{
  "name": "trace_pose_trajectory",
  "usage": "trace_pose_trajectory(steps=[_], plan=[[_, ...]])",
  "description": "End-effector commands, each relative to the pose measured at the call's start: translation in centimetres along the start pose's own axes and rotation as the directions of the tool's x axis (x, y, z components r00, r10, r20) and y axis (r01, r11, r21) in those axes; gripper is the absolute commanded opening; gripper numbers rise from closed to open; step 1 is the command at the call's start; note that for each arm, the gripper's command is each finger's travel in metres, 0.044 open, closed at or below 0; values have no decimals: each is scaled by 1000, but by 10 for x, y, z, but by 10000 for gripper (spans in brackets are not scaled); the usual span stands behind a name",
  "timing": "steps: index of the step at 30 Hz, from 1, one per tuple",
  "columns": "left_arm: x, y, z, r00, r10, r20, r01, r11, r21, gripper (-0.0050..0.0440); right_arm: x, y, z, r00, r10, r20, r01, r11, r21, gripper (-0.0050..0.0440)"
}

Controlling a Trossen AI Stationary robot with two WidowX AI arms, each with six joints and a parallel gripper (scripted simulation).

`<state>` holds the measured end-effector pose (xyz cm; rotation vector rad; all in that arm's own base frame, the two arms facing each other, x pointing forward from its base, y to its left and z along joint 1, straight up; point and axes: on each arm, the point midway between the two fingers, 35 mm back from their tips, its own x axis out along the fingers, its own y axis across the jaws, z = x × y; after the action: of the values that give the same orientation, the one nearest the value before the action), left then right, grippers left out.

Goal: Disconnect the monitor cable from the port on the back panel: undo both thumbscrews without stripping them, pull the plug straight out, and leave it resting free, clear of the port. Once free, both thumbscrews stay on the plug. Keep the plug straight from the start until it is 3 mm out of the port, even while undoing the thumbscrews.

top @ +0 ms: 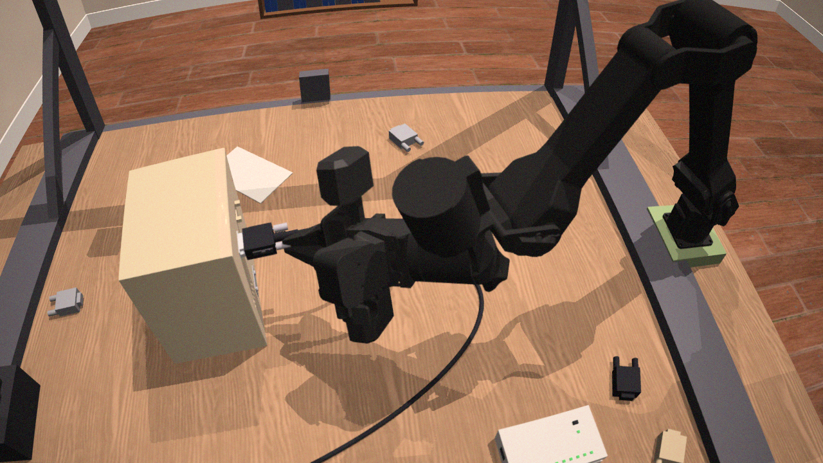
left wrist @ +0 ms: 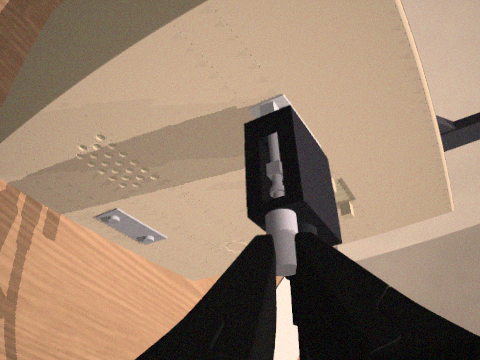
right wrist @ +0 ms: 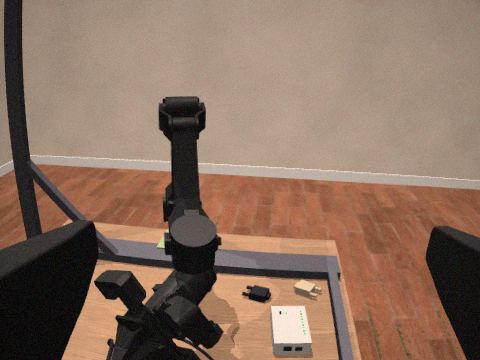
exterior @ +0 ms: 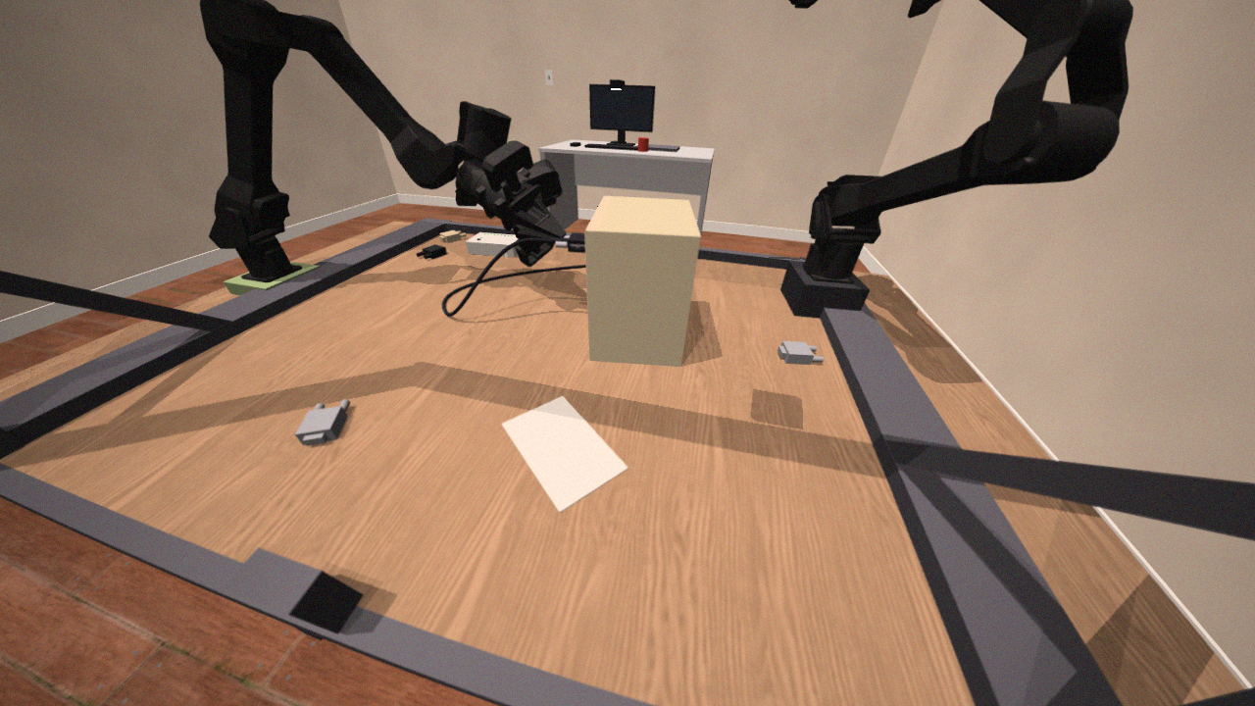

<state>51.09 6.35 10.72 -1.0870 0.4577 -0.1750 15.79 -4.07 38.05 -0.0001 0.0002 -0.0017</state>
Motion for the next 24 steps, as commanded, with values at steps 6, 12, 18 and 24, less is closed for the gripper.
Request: trace_pose_trajectory(steps=[6, 12, 18, 24], plan=[[-2, -7, 6, 997, -76, 13, 77, 995, -63, 0, 0, 1, 3, 1000, 2, 1, -2, 1000, -5, 440], [-2, -7, 6, 996, -92, 14, 93, 992, -86, 0, 0, 1, 3, 1000, 2, 1, -2, 1000, -5, 440], [-2, -5, 5, 992, -128, 18, 130, 982, -137, 0, 0, 1, 3, 1000, 2, 1, -2, 1000, -5, 440], [-2, -4, 5, 986, -167, 25, 169, 967, -193, 0, 0, 1, 3, 1000, 2, 1, -2, 1000, -5, 440]])
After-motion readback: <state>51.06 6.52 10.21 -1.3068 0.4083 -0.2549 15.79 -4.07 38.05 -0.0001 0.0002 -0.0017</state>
